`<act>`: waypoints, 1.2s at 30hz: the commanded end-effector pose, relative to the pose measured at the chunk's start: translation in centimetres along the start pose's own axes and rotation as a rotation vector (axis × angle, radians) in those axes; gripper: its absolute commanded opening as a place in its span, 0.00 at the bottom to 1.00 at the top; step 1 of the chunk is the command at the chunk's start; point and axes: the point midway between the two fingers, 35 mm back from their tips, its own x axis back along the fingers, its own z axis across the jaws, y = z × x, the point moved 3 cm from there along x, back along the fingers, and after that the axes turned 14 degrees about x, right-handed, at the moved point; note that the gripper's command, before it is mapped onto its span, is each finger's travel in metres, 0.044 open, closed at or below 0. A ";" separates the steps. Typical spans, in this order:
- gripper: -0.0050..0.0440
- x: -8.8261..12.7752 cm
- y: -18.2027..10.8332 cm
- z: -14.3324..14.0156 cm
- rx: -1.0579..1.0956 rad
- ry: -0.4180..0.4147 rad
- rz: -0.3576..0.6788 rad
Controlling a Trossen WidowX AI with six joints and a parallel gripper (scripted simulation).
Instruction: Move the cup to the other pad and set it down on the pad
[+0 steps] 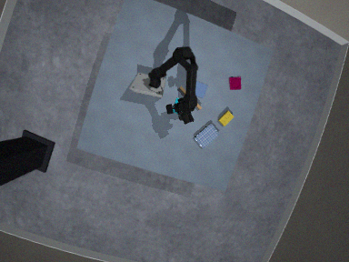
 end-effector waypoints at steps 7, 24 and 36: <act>0.10 -1.1 0.3 -0.1 0.010 -0.001 -0.009; 0.10 -4.8 0.3 -0.1 0.010 0.000 -0.008; 0.10 -5.7 0.4 -0.1 0.020 -0.002 -0.016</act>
